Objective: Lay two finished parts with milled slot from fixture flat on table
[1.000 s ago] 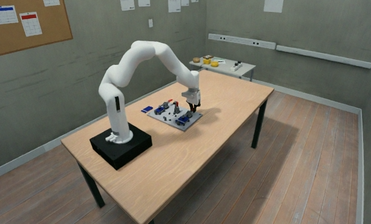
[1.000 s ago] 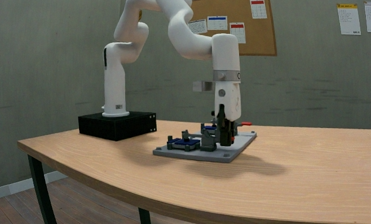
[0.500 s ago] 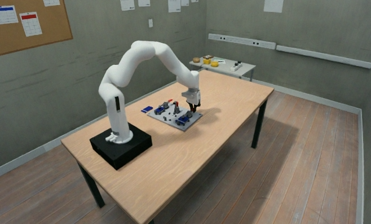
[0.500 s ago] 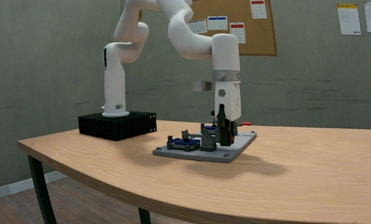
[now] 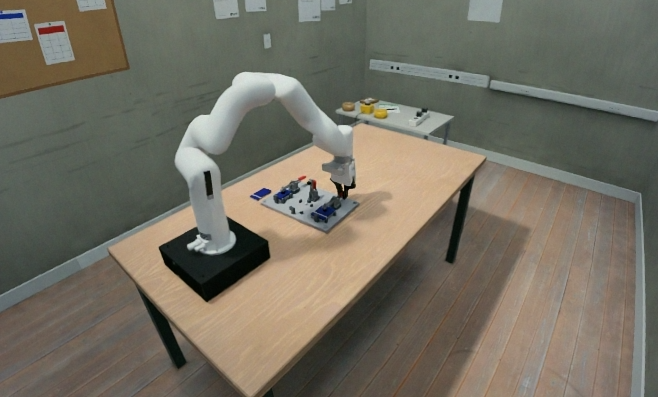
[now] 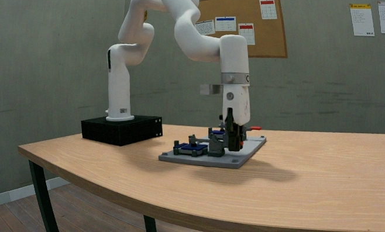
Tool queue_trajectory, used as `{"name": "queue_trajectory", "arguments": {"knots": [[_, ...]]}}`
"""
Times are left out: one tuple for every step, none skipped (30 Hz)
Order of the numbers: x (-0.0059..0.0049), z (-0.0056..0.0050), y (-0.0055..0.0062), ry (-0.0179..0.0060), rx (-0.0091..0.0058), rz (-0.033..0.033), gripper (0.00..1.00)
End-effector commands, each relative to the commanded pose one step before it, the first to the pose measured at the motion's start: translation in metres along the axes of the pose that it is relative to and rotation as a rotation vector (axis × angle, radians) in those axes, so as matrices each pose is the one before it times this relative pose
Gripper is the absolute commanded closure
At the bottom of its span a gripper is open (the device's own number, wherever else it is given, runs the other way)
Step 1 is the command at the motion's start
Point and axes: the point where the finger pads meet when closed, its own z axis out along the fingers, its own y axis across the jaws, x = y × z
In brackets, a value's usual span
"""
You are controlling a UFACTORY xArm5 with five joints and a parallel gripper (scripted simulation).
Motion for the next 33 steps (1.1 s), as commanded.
{"name": "queue_trajectory", "arguments": {"knots": [[-0.00123, -0.00332, -0.00034, -0.00392, 0.00101, -0.0001, 1.0], [0.0001, -0.00025, 0.0, 0.0, 0.0, 0.0, 1.0], [0.00011, -0.00028, 0.0, 0.0, 0.0, 0.0, 1.0], [0.0, 0.0, 0.0, 0.0, 0.0, 0.0, 1.0], [0.0, 0.0, 0.0, 0.0, 0.0, 0.0, 1.0], [0.00011, -0.0003, 0.0, 0.0, 0.0, 0.0, 1.0], [0.00012, -0.00032, 0.0, 0.0, 0.0, 0.0, 1.0], [0.00013, -0.00035, 0.0, 0.0, 0.0, 0.0, 1.0], [0.00014, -0.00037, 0.0, 0.0, 0.0, 0.0, 1.0], [0.00015, -0.0004, 0.0, 0.0, 0.0, 0.0, 1.0], [0.00016, -0.00042, 0.0, 0.0, 0.0, 0.0, 1.0], [0.00017, -0.00045, 0.0, 0.0, 0.0, 0.0, 1.0], [0.00018, -0.00047, 0.0, 0.0, 0.0, 0.0, 1.0], [0.00019, -0.00049, 0.0, 0.0, 0.0, 0.0, 1.0], [0.0002, -0.00052, 0.0, 0.0, 0.0, 0.0, 1.0], [0.00023, -0.00052, 0.0, 0.0, 0.0, 0.0, 1.0], [0.00028, -0.0005, 0.0, 0.0, 0.0, 0.0, 1.0], [0.0003, -0.00053, 0.0, 0.0, 0.0, 0.0, 1.0], [0.00031, -0.00055, 0.0, 0.0, 0.0, 0.0, 1.0], [0.00032, -0.00057, 0.0, 0.0, 0.0, 0.0, 1.0], [0.0, 0.0, 0.0, 0.0, 0.0, 0.0, 1.0], [0.0, 0.0, 0.0, 0.0, 0.0, 0.0, 1.0], [0.00033, -0.00059, 0.0, 0.0, 0.0, 0.0, 1.0], [0.00035, -0.0006, 0.0, 0.0, 0.0, 0.0, 1.0], [0.00036, -0.00062, 0.0, 0.0, 0.0, 0.0, 1.0], [0.00037, -0.00064, 0.0, 0.0, 0.0, 0.0, 1.0], [0.00038, -0.00066, 0.0, 0.0, 0.0, 0.0, 1.0], [0.00039, -0.00068, 0.0, 0.0, 0.0, 0.0, 1.0], [0.00048, -0.00061, 0.0, 0.0, 0.0, 0.0, 1.0], [0.00049, -0.00063, 0.0, 0.0, 0.0, 0.0, 1.0], [0.0005, -0.00064, 0.0, 0.0, 0.0, 0.0, 1.0], [0.00052, -0.00065, 0.0, 0.0, 0.0, 0.0, 1.0], [0.00053, -0.00067, 0.0, 0.0, 0.0, 0.0, 1.0]]}}
